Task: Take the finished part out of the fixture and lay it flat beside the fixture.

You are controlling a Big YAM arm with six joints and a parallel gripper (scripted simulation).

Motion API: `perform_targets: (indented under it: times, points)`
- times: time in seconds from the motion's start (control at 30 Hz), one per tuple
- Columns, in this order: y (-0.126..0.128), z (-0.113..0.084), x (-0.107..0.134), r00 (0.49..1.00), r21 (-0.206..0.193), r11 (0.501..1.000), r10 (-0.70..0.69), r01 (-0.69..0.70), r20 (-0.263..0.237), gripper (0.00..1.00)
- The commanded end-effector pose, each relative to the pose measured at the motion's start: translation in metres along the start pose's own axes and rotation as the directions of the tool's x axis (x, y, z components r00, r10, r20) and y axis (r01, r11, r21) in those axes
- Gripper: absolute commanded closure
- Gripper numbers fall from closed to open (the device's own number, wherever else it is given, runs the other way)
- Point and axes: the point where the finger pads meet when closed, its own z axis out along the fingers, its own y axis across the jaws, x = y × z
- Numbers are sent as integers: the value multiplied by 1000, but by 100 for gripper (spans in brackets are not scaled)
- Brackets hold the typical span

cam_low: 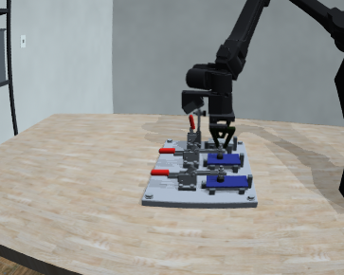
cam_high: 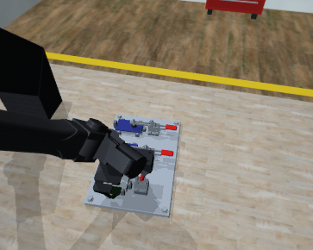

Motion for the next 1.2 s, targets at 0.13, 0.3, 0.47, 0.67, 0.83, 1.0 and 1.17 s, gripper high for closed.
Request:
perform_targets:
  times: [0.13,0.3,0.47,0.67,0.83,1.0,1.17]
  points:
    - [-1,3,-2,1000,-3,1000,-3,3,-4,8]
    - [-2,2,-3,1000,-2,1000,-2,2,-1,8]
    - [-2,2,-3,1000,-2,1000,-2,2,-1,8]
    - [-2,1,-2,1000,2,1000,2,-2,0,100]
    - [-2,1,-2,1000,4,1000,5,-5,2,100]
    - [-2,0,-2,1000,6,1000,7,-7,3,100]
    - [-2,-1,-2,1000,7,1000,8,-8,4,100]
